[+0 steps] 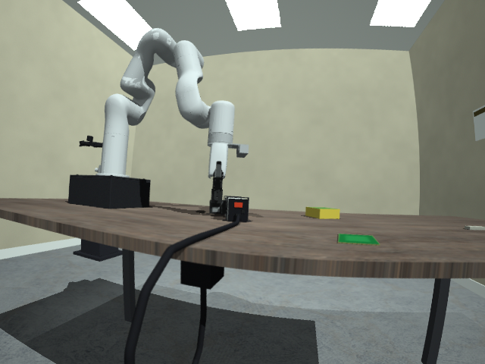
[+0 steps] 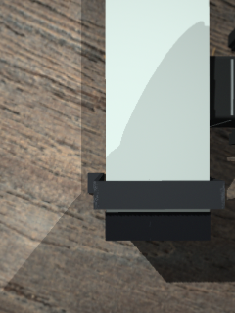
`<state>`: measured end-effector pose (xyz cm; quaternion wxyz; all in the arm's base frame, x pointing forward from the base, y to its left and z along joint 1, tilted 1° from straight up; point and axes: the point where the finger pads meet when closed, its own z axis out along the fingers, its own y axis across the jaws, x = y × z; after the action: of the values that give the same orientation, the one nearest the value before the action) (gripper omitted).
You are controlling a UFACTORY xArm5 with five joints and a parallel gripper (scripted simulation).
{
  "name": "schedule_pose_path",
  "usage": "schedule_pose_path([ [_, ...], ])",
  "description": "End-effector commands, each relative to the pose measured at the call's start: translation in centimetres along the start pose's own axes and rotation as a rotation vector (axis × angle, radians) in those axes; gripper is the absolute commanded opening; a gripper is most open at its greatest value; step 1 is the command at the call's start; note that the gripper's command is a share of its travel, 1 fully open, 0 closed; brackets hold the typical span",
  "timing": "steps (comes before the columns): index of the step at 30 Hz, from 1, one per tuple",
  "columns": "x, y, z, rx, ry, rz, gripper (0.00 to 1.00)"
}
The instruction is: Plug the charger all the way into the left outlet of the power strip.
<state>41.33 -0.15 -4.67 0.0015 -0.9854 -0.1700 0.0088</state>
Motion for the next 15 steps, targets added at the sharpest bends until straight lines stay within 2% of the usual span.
schedule_pose_path([
  [1, 0.1, 0.0, -1.3, -0.001, 0.004, 0.000, 0.44],
  [12, 0.1, 0.0, -5.4, -0.001, 0.004, 0.000, 0.44],
  [15, 0.1, 0.0, -5.8, -0.001, 0.004, 0.000, 0.44],
])
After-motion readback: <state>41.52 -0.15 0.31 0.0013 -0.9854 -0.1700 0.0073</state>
